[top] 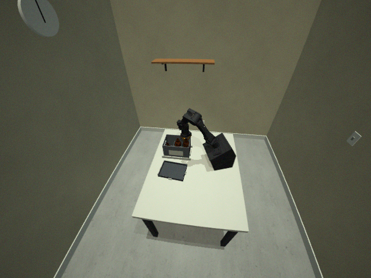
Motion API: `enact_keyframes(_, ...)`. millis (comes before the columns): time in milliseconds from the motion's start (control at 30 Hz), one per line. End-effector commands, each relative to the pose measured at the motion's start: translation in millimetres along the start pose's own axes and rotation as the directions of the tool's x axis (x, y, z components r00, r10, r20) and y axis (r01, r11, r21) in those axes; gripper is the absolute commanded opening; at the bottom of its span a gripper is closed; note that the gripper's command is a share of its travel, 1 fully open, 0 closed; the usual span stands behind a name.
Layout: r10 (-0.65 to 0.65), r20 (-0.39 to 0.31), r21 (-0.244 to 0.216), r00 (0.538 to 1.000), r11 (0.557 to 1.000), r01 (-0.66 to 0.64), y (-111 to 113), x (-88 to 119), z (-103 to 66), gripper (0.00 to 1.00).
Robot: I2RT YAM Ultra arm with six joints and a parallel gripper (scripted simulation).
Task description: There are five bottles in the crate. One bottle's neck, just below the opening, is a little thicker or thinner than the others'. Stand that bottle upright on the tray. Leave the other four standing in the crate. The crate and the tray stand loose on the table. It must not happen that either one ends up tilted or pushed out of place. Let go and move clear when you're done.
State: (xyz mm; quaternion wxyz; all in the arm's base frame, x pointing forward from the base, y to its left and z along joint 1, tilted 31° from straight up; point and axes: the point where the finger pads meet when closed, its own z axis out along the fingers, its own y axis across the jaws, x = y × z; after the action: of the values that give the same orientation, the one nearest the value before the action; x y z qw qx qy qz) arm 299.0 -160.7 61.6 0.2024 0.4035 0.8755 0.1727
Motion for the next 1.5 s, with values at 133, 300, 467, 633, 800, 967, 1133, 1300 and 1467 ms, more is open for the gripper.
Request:
enact_keyframes(133,-0.012,0.049,0.010,0.999,1.000,0.011,0,-13,-16.3,0.61)
enact_keyframes(300,-0.012,0.049,0.010,0.999,1.000,0.011,0,-13,-21.5,0.61)
enact_keyframes(467,-0.012,0.048,0.001,0.999,1.000,0.012,2,-12,-34.3,0.61)
enact_keyframes(633,-0.012,0.047,0.000,0.999,1.000,0.012,2,-11,-50.4,0.61)
enact_keyframes(800,-0.012,0.047,0.000,0.999,1.000,0.012,2,-10,-60.4,0.61)
enact_keyframes(967,-0.013,0.047,0.001,0.999,1.000,0.013,2,-10,-75.3,0.61)
enact_keyframes(1133,-0.013,0.048,0.002,0.999,1.000,0.013,2,-9,-86.0,0.61)
enact_keyframes(1300,-0.013,0.048,0.002,0.999,1.000,0.013,2,-9,-91.1,0.61)
enact_keyframes(1467,-0.013,0.048,0.002,0.999,1.000,0.013,2,-9,-92.0,0.61)
